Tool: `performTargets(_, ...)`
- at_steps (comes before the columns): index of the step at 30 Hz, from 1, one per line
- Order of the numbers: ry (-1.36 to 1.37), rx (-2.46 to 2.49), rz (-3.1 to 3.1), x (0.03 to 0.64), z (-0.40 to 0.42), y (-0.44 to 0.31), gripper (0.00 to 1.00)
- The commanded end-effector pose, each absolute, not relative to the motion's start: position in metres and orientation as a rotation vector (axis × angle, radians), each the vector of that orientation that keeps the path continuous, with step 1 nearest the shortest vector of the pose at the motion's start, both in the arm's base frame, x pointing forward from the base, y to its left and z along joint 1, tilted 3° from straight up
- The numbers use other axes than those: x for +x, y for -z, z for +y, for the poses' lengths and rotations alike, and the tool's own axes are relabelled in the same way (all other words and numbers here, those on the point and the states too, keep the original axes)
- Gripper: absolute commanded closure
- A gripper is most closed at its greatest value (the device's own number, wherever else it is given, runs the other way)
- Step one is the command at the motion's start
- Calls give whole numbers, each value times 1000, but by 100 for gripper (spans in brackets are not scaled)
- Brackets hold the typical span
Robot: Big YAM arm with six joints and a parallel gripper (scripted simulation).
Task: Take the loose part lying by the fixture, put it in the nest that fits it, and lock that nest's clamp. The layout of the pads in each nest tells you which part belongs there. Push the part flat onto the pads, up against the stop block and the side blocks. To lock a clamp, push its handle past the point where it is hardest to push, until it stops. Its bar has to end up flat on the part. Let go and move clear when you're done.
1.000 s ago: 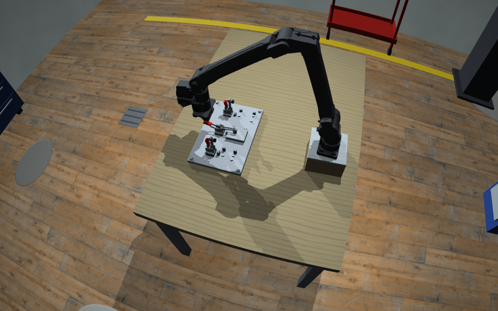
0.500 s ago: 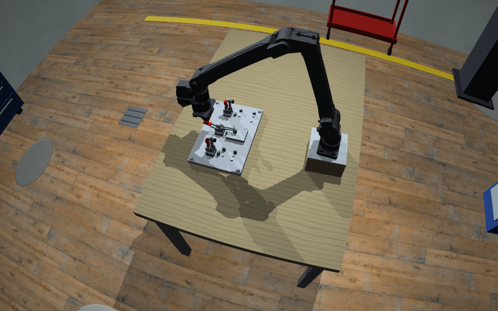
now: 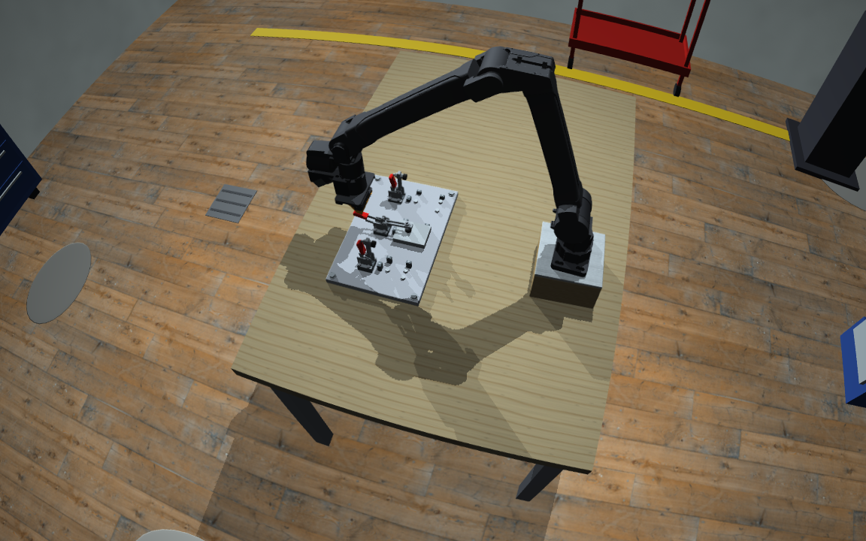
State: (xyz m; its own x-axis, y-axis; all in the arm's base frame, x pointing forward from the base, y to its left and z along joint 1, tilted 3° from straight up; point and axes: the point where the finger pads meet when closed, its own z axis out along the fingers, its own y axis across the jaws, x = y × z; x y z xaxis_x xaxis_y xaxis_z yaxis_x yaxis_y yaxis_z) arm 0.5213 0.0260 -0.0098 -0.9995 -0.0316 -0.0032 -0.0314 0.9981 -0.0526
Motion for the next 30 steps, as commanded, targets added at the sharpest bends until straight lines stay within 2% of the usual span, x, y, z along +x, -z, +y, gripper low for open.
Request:
performTargets(1, 85, -38, 3117, 528, 29, 8, 100)
performTargets(30, 87, -39, 3134, 525, 29, 18, 100)
